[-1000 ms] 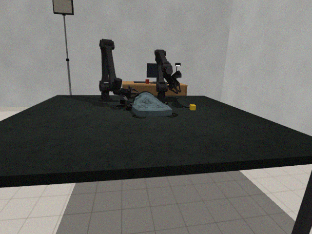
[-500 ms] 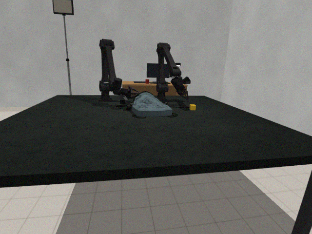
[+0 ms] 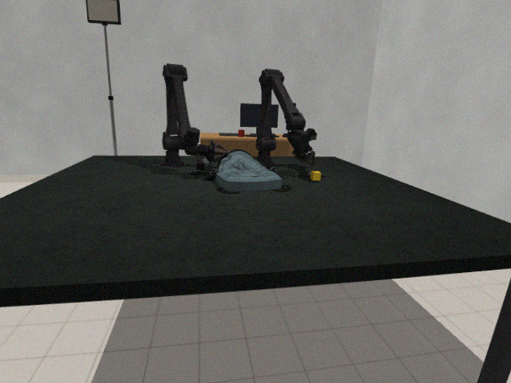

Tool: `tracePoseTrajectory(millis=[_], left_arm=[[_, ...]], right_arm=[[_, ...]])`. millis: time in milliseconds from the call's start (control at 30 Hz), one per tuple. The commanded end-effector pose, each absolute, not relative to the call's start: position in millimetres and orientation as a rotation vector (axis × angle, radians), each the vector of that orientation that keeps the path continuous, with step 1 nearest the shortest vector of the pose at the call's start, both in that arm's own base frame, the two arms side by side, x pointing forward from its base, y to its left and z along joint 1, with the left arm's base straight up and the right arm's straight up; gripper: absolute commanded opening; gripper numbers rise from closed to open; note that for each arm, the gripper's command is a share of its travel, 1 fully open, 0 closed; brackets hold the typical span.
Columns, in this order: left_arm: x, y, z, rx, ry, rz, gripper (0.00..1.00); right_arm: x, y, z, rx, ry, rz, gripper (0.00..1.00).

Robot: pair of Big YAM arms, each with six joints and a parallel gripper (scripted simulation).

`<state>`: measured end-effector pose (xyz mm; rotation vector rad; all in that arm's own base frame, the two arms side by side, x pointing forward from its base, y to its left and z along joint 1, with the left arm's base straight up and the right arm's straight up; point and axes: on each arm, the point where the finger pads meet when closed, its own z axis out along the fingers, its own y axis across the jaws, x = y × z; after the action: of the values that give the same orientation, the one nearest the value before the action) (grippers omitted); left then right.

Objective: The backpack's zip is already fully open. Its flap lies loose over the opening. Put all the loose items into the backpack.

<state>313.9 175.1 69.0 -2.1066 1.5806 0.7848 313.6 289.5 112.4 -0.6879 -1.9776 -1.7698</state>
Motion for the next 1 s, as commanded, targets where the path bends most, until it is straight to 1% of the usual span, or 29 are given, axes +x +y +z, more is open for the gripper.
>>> tracePoseTrajectory(millis=[0,167,200,267,633,733,800,933,967], left_arm=[[326.8,178.3,82.6,-2.123,1.507,0.736,0.63],[318.9,172.7,59.7,-2.129,1.512,0.757,0.63],[338.3,178.0,69.2,-2.122,1.492,0.715,0.63],[317.8,174.0,49.6,-2.133,1.508,0.759,0.63],[316.8,173.7,12.6,-2.133,1.508,0.759,0.63],[321.9,174.7,12.3,-2.129,1.509,0.751,0.63],[340.3,177.7,25.7,-2.123,1.486,0.699,0.63],[327.1,178.2,21.0,-2.124,1.509,0.739,0.63],[327.1,178.1,21.0,-2.124,1.509,0.739,0.54]], right_arm=[[321.5,284.9,129.6,-0.645,-1.987,-1.841,0.32],[321.5,284.9,129.6,-0.645,-1.987,-1.841,0.32],[321.5,284.9,129.6,-0.645,-1.987,-1.841,0.32],[321.5,284.9,129.6,-0.645,-1.987,-1.841,0.32],[321.5,284.9,129.6,-0.645,-1.987,-1.841,0.32],[321.5,284.9,129.6,-0.645,-1.987,-1.841,0.32],[321.5,284.9,129.6,-0.645,-1.987,-1.841,0.32],[321.5,284.9,129.6,-0.645,-1.987,-1.841,0.32],[321.5,284.9,129.6,-0.645,-1.987,-1.841,0.32]])
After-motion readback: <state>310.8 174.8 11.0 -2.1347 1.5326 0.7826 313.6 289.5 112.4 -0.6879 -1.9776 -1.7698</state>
